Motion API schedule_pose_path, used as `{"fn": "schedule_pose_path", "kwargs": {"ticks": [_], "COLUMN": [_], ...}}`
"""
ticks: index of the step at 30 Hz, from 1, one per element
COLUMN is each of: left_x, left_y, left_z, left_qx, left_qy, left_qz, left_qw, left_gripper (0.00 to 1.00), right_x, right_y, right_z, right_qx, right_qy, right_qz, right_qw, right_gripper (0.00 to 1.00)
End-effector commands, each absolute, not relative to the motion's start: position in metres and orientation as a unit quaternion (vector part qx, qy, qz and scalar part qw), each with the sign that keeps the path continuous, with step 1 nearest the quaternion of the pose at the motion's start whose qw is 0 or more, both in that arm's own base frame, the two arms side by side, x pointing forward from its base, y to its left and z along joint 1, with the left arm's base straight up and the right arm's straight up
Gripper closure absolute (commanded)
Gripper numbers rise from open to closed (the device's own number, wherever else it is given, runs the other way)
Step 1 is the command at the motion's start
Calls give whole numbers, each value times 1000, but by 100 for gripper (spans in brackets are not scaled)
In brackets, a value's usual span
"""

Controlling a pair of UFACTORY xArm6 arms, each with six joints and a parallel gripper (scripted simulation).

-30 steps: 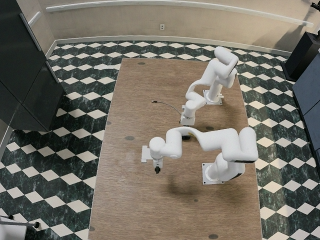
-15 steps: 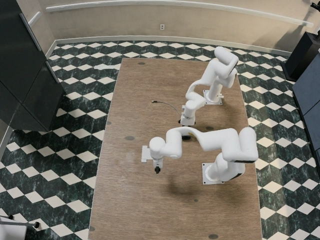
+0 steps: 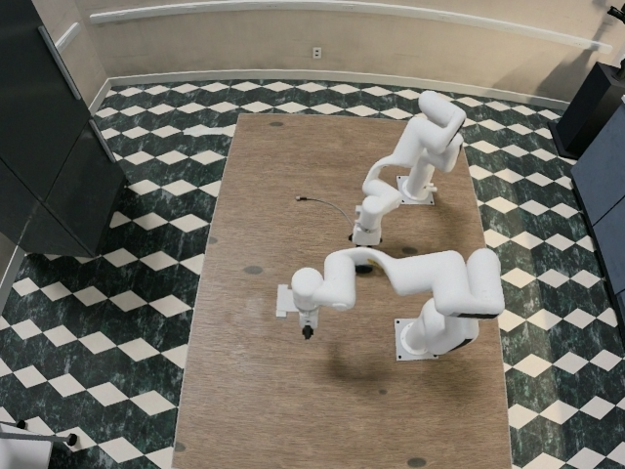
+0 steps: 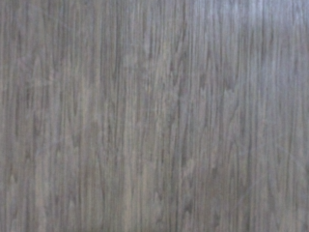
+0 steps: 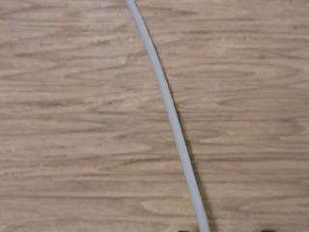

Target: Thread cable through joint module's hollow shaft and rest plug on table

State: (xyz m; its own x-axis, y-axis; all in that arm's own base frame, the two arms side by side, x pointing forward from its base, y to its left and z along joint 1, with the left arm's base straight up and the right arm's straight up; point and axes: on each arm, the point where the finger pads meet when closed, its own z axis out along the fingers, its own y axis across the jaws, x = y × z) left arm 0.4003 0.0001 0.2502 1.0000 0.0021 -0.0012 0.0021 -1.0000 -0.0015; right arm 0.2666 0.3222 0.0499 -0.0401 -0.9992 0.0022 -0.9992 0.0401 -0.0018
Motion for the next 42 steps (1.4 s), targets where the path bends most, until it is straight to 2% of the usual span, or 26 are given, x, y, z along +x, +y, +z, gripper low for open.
{"fn": "schedule_pose_path", "kwargs": {"ticks": [1,12,42], "left_x": [405,405,405], "left_y": [1,1,1], "left_z": [257,257,257], "left_qx": [-1000,-1000,-1000], "left_qy": [-1,-1,-1], "left_qz": [-10,-10,-10], "left_qw": [-1,-1,-1], "left_gripper": [0,0,0], "right_x": [272,271,270], "right_y": [327,326,327], "right_z": [62,99,96], "right_qx": [692,692,693], "right_qy": [-722,-722,-721], "right_qz": [1,2,2], "right_qw": [-10,-10,-10], "right_gripper": [65,65,65]}}
